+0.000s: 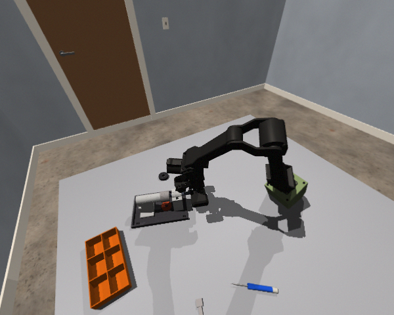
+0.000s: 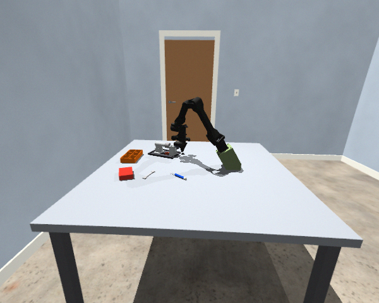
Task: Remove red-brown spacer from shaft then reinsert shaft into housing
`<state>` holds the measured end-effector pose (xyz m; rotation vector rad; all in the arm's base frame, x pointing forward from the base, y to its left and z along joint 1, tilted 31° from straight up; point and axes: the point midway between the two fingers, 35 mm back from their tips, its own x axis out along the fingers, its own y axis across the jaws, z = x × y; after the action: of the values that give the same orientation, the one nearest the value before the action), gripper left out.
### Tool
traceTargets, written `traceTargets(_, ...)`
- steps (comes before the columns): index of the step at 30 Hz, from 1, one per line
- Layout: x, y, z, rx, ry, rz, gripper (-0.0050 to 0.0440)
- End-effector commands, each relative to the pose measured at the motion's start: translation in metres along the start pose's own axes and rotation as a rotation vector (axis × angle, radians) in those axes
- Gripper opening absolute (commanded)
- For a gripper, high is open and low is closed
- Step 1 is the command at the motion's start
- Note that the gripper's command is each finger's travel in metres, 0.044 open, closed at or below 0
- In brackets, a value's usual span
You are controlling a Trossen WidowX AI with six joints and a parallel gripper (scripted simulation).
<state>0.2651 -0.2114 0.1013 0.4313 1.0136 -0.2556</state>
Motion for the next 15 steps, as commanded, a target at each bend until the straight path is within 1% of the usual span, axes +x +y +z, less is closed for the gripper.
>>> traceTargets(1, -0.0066, 0.0, 0.0109, -0.009, -0.029, -0.009, -0.005)
traceTargets(15, -0.008, 0.0002, 0.0149, -0.011, -0.034, -0.01, -0.005)
